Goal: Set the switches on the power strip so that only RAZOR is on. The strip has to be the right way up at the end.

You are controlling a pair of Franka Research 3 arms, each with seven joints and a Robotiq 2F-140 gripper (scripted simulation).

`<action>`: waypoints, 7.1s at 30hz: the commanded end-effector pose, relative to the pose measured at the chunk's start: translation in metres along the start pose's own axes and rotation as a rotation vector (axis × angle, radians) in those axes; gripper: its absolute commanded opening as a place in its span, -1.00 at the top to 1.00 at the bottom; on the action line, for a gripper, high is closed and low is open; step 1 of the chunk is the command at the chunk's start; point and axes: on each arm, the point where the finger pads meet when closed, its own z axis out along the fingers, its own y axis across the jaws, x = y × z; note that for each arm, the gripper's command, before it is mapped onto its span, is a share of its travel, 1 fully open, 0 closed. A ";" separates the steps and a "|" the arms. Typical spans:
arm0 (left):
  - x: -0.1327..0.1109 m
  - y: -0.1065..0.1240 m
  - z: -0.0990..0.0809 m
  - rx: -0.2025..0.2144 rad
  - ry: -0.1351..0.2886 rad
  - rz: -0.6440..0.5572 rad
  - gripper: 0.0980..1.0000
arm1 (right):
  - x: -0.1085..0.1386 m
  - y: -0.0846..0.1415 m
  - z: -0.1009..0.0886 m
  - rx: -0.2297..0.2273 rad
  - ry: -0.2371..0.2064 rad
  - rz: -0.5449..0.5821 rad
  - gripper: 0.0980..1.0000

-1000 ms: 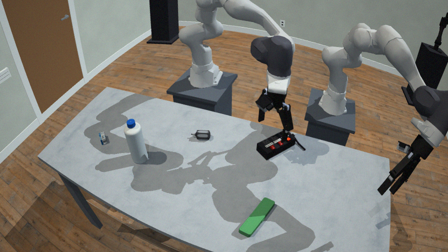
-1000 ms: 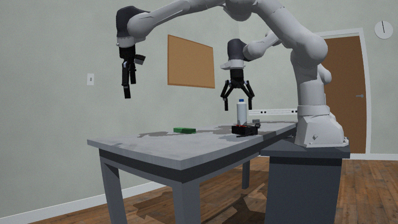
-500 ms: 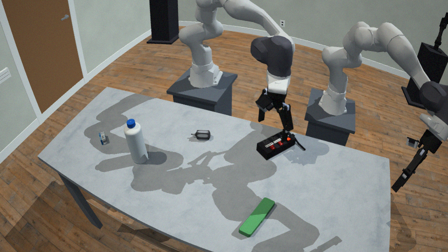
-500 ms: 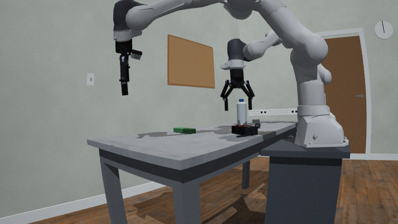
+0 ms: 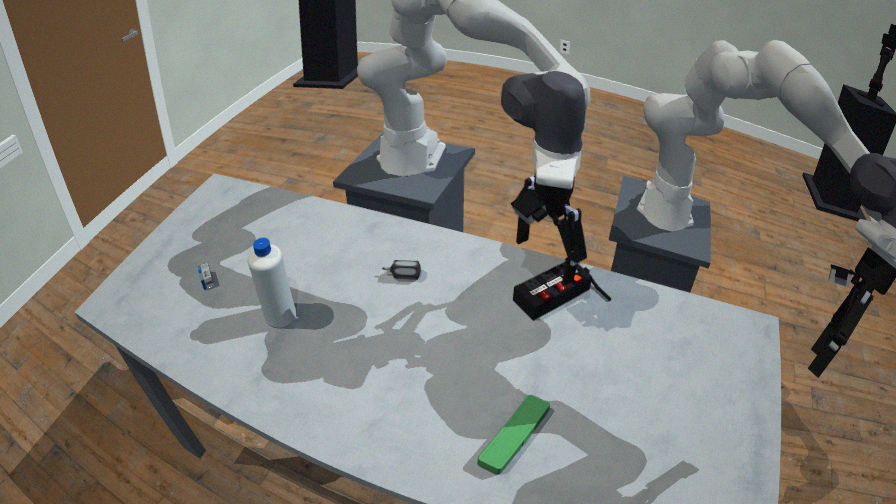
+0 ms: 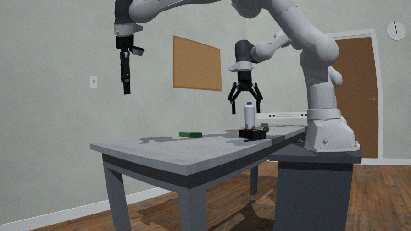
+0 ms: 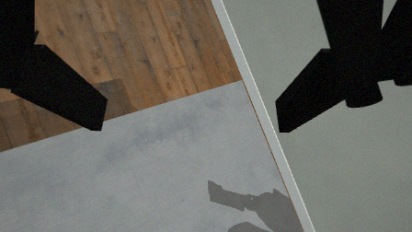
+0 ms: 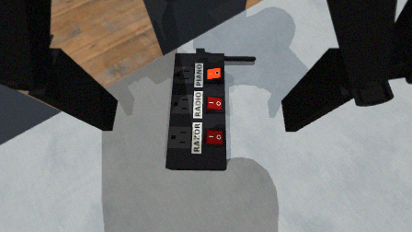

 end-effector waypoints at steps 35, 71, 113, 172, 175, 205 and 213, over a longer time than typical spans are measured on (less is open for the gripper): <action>-0.039 0.105 -0.083 -0.074 -0.092 -0.487 -1.00 | -0.001 -0.001 0.000 0.003 -0.002 0.006 -1.00; -0.054 0.206 -0.162 -0.111 -0.194 -0.903 -1.00 | -0.001 -0.001 0.000 0.003 -0.002 0.006 -1.00; -0.043 0.315 -0.247 -0.122 -0.313 -1.370 -1.00 | -0.001 -0.001 0.000 0.003 -0.002 0.006 -1.00; 0.023 0.462 -0.359 -0.078 -0.498 -2.066 -1.00 | -0.001 -0.001 0.000 0.003 -0.002 0.006 -1.00; 0.028 0.469 -0.364 -0.074 -0.507 -2.100 -1.00 | -0.001 -0.001 0.000 0.003 -0.002 0.006 -1.00; 0.077 0.527 -0.409 -0.027 -0.595 -2.428 -1.00 | -0.001 -0.001 0.000 0.003 -0.002 0.006 -1.00; 0.092 0.542 -0.420 -0.011 -0.619 -2.515 -1.00 | -0.001 -0.001 0.000 0.003 -0.002 0.006 -1.00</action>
